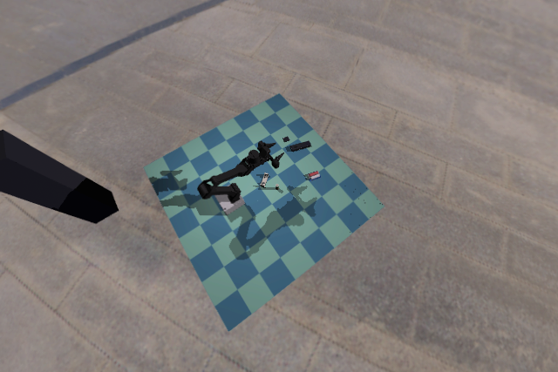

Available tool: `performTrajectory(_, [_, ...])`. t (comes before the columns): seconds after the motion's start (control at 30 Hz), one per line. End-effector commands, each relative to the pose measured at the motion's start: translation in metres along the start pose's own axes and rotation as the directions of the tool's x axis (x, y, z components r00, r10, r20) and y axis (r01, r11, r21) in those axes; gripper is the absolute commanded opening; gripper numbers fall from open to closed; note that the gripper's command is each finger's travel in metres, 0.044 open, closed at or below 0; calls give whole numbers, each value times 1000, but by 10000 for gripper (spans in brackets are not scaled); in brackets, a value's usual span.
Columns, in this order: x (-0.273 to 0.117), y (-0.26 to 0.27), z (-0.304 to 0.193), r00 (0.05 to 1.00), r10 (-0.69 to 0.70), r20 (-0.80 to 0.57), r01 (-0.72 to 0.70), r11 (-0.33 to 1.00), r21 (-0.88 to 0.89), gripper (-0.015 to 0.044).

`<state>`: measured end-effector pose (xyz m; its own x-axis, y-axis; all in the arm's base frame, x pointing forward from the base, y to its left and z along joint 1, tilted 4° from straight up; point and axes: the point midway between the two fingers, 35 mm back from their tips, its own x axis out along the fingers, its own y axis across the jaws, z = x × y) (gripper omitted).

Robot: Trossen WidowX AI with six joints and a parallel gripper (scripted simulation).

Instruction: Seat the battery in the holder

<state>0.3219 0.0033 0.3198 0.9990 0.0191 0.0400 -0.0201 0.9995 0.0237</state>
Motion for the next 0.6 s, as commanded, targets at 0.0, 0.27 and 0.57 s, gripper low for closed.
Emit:
performTrajectory(0.0, [1,0,-1,1000,-1,-7,1,1000,4,374])
performTrajectory(0.27, [38,-32,-88,876,-69,-478,207,948,241,164])
performTrajectory(0.57, [25,-68,-189,379,-71,-923,739,624,255,0])
